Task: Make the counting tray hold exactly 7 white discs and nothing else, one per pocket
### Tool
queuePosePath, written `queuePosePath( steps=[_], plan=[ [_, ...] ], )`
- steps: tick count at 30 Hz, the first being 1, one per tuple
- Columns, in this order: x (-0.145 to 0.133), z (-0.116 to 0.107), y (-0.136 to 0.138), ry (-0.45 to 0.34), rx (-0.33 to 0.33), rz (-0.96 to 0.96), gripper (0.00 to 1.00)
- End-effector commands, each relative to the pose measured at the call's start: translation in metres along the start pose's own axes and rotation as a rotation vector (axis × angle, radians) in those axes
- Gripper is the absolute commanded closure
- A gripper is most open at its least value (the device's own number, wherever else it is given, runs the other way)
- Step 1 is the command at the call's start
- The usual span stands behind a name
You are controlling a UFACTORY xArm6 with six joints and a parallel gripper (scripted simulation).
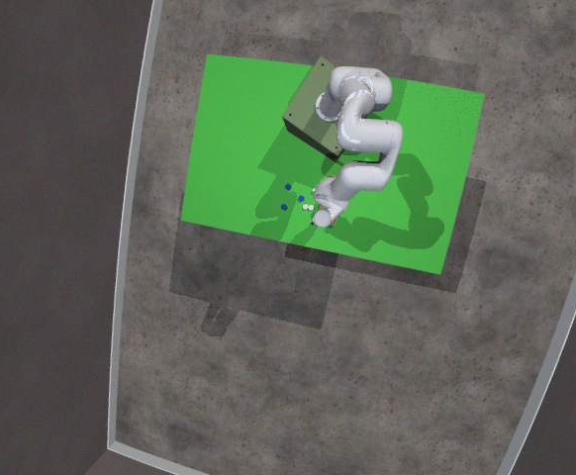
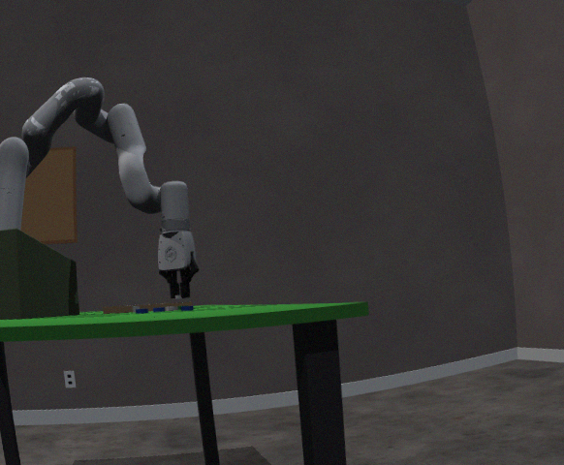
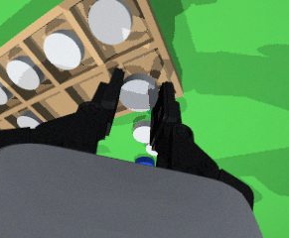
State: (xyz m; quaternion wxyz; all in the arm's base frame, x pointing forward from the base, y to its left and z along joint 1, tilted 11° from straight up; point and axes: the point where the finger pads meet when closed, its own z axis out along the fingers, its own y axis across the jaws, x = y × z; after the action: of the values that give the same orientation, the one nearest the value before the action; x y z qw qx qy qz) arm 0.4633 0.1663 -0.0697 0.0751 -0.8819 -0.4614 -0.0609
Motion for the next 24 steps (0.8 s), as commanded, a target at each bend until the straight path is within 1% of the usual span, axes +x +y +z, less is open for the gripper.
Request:
queuePosePath(
  steps=[1,10,24],
  plan=[
    [0.002,-0.001,0.001,0.005,-0.003,0.002,1.00],
    [0.001,0.011,0.001,0.004,-0.003,0.002,1.00],
    [0.001,0.011,0.001,0.004,-0.004,0.002,1.00]
  ],
)
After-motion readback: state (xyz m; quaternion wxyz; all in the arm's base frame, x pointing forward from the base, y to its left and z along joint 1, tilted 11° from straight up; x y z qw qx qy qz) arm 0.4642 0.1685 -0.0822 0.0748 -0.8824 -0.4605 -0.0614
